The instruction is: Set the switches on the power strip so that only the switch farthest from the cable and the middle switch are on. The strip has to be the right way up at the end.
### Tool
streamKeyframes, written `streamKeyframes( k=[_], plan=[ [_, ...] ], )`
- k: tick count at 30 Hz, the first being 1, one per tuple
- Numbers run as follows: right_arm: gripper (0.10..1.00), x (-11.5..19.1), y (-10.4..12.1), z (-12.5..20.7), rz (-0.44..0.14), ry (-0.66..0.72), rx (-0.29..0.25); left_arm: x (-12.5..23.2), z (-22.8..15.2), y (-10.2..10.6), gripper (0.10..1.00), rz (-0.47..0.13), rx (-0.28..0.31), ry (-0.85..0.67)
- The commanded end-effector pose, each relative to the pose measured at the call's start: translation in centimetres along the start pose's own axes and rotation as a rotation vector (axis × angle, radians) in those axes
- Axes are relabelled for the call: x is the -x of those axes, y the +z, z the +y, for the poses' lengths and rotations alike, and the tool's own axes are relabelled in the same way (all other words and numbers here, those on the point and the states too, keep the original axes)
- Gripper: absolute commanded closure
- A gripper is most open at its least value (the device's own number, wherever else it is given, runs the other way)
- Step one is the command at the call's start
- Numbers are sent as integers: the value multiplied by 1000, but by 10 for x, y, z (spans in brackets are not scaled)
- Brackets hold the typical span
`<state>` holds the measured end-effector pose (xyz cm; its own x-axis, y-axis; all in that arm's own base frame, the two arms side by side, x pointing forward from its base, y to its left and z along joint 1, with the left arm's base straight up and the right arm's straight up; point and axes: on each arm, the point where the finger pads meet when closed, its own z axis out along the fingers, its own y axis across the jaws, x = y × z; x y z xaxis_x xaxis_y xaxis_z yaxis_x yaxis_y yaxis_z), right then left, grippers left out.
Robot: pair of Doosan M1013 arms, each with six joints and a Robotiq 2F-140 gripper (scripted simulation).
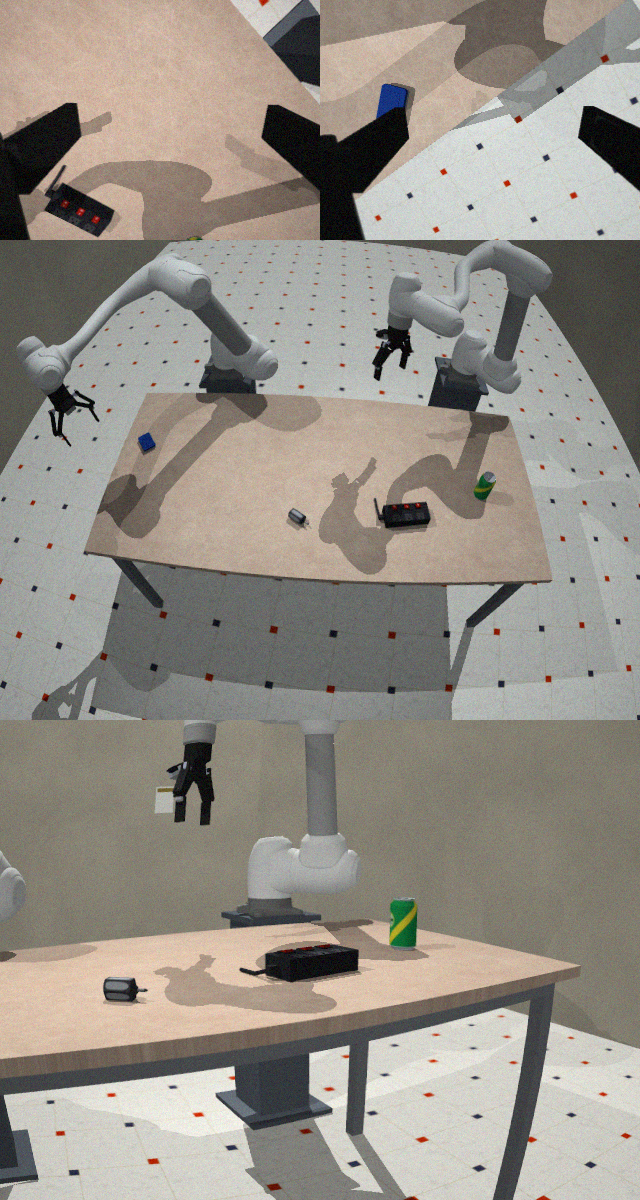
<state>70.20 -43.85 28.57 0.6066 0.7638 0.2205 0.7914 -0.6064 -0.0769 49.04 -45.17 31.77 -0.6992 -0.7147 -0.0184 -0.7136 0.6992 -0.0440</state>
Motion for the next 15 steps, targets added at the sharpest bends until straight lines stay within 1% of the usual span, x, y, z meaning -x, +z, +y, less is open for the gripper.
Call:
streamKeyframes(
  k=[1,4,10,13,15],
  plan=[
    [98,43,5,-18,-6,131,-23,13,-18,4,98,-16,-1,-159],
    [98,95,13,-44,-16,302,-57,23,-30,9,98,-24,-3,-270],
    [98,172,27,-100,-39,681,-134,44,-54,18,98,-39,-9,-498],
    [98,206,35,-132,-52,865,-175,55,-66,23,98,-46,-13,-612],
    [98,206,35,-132,-52,865,-175,55,-66,23,98,-46,-13,-612]
  ],
)
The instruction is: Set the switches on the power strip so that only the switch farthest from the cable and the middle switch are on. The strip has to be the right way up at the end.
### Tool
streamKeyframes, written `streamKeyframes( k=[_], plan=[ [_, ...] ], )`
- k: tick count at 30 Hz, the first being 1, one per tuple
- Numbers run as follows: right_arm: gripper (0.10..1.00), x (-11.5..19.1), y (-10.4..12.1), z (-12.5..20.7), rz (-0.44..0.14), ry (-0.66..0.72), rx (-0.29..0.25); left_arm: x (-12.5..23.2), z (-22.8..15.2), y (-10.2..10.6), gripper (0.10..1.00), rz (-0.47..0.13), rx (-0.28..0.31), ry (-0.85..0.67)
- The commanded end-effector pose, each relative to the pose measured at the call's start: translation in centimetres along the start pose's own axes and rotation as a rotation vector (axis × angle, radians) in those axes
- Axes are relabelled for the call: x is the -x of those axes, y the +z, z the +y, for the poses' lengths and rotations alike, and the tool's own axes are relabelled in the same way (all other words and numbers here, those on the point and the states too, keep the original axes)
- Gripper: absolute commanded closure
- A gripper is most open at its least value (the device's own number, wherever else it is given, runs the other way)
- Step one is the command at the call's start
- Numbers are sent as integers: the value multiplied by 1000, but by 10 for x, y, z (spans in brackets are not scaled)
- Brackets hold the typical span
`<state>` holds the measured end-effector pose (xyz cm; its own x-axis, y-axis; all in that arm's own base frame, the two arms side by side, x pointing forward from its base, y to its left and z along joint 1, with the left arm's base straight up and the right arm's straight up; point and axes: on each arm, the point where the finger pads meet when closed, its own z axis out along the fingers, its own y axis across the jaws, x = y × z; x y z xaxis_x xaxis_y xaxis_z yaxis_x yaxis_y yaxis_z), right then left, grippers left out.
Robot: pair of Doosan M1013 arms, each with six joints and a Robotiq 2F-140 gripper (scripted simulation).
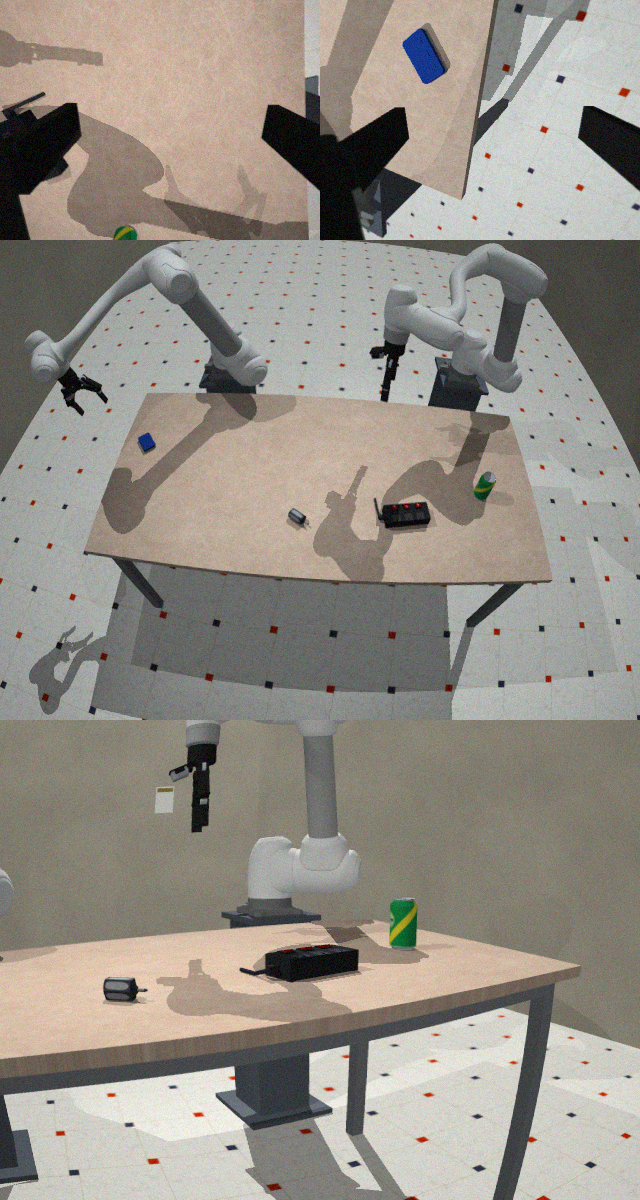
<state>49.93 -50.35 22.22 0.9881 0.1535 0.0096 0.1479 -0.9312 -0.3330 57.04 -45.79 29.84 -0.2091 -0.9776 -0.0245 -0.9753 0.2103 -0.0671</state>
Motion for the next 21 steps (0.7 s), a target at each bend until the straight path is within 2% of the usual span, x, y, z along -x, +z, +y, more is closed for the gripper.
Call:
streamKeyframes(
  k=[1,4,9,15,17,18,21],
  plan=[
    [98,67,16,4,-13,191,-34,4,-21,6,98,-14,-8,-151],
    [98,105,28,-2,-33,403,-81,7,-34,11,98,-19,-12,-248],
    [98,179,51,-16,-61,643,-138,13,-60,22,98,-28,-22,-439],
    [98,265,83,-48,-105,944,-216,23,-90,36,98,-37,-36,-667],
    [98,265,83,-48,-105,944,-216,23,-90,36,98,-37,-36,-667],
    [98,305,99,-66,-116,1009,-233,28,-105,42,98,-41,-43,-776],
    [98,332,113,-88,-151,1186,-283,32,-116,48,98,-44,-50,-866]
  ],
)
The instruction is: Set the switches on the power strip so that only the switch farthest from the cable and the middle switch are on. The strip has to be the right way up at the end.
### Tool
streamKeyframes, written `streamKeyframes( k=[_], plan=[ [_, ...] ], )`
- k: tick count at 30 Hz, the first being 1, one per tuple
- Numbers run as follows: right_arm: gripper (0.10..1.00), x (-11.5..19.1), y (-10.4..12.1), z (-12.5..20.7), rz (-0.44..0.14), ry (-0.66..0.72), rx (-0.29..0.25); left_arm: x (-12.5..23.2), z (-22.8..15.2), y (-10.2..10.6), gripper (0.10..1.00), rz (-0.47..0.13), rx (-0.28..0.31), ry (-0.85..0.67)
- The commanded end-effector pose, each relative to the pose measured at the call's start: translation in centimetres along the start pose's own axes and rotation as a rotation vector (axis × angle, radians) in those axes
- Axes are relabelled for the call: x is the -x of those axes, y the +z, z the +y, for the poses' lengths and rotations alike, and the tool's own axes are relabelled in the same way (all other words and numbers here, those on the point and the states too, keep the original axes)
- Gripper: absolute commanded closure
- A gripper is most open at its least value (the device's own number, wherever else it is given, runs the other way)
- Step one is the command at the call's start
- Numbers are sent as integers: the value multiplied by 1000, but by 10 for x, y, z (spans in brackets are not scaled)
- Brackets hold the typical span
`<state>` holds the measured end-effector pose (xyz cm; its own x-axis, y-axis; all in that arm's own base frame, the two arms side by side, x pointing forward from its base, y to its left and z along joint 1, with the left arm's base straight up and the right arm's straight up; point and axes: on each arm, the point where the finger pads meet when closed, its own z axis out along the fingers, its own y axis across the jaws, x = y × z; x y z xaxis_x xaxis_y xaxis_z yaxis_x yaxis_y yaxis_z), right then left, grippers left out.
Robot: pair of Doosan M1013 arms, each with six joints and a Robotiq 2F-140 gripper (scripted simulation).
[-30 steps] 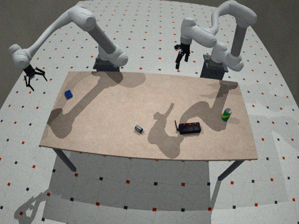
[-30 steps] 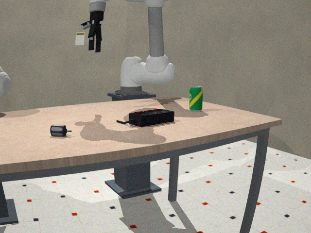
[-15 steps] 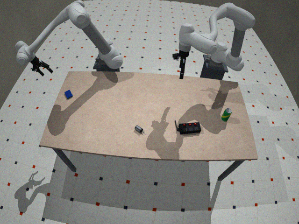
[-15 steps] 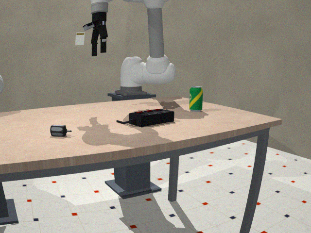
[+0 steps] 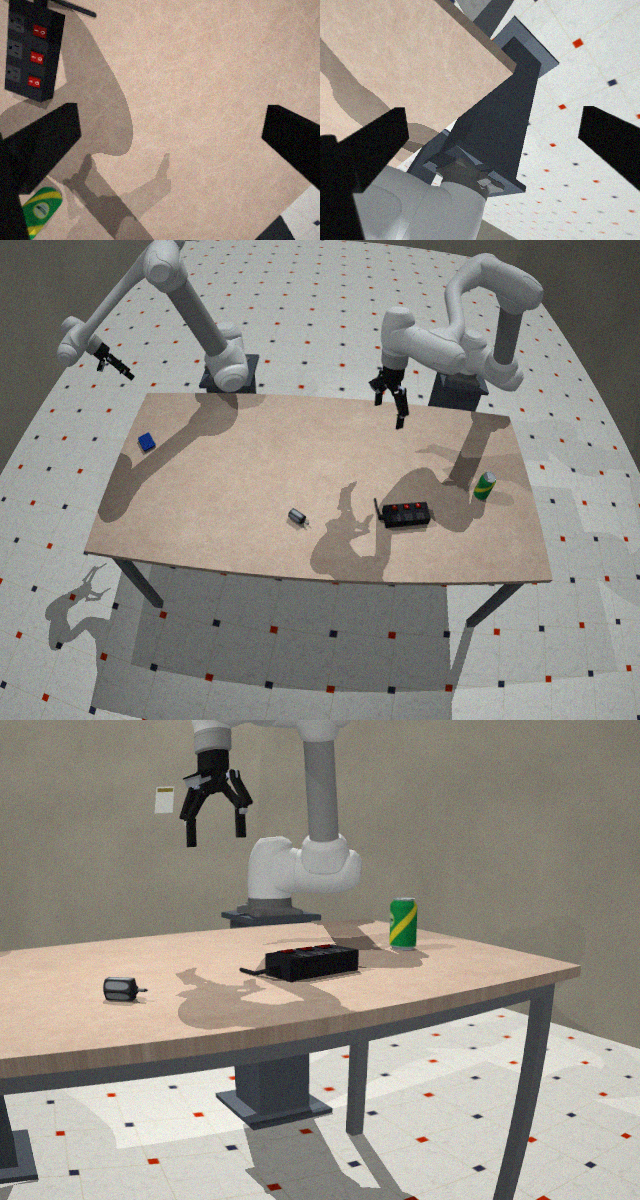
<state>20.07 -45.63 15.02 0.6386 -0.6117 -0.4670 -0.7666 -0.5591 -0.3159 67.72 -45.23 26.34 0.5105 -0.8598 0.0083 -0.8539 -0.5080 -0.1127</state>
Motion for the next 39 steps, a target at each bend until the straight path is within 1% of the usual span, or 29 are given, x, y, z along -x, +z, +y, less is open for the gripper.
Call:
streamKeyframes(
  k=[1,5,9,11,13,14,16,19,28,30,31,32,39],
  plan=[
    [98,53,30,34,-39,237,-51,-9,-20,9,98,-6,-15,-159],
    [98,103,62,53,-83,418,-94,-17,-39,20,98,-9,-25,-311],
    [98,154,94,67,-117,544,-124,-24,-59,32,98,-10,-36,-463],
    [98,165,101,67,-130,587,-134,-27,-68,38,98,-10,-41,-538],
    [98,165,101,67,-130,587,-134,-27,-68,38,98,-10,-41,-538],
    [98,169,104,67,-135,604,-138,-31,-83,47,98,-9,-49,-648],
    [98,174,108,67,-142,628,-144,-33,-89,51,98,-9,-53,-699],
    [98,179,111,67,-148,647,-149,-37,-104,61,98,-7,-62,-815],
    [98,180,112,67,-149,651,-150,-47,-149,91,98,2,-89,-1156],
    [98,180,112,67,-149,651,-150,-47,-149,91,98,2,-89,-1156],
    [98,180,112,67,-149,651,-150,-48,-161,99,98,6,-96,-1243],
    [98,180,112,67,-149,651,-150,-49,-167,103,98,8,-100,-1290],
    [98,180,112,67,-149,651,-150,-53,-201,127,98,22,-121,-1543]
  ],
)
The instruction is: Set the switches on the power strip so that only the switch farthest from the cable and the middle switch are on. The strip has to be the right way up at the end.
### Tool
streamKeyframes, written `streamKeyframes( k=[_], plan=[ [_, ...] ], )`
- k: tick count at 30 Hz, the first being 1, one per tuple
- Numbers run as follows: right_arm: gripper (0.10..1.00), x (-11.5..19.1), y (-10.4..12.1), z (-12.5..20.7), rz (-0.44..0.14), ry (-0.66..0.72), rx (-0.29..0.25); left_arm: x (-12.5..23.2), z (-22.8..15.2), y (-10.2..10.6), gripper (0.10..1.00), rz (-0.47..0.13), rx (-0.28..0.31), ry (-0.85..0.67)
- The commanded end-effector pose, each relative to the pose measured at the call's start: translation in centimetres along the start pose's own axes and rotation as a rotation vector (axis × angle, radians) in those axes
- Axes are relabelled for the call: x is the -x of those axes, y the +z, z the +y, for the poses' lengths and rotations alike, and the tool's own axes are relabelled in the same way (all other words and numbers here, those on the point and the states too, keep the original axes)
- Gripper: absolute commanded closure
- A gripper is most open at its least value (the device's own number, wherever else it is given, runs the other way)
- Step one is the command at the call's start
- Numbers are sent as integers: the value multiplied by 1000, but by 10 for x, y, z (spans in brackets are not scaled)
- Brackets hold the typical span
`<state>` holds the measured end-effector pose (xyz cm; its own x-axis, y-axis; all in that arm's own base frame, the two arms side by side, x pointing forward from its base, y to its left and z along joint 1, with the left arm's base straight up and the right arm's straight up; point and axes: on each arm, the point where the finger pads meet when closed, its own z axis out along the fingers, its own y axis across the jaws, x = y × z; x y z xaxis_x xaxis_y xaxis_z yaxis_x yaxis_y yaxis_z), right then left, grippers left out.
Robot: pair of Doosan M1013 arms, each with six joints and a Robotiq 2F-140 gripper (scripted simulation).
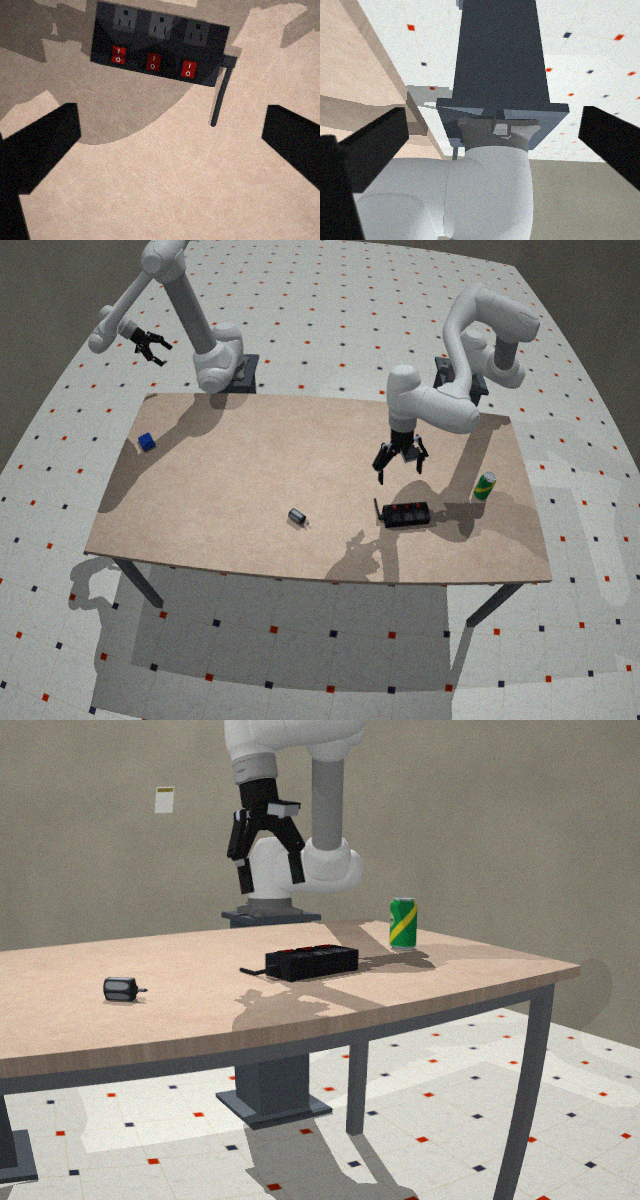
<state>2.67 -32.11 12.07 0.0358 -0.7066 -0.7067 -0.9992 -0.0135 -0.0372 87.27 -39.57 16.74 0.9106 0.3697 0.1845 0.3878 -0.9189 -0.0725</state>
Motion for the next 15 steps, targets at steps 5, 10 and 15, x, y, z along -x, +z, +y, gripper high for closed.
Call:
streamKeyframes(
  k=[5,10,15],
  plan=[
    [98,0,0,0,1,0,0,-39,-1,31,98,21,-17,-311],
    [98,0,0,0,1,0,0,-50,-2,41,98,26,-20,-404],
    [98,0,0,0,1,0,0,-58,-2,48,98,30,-22,-462]
  ],
)
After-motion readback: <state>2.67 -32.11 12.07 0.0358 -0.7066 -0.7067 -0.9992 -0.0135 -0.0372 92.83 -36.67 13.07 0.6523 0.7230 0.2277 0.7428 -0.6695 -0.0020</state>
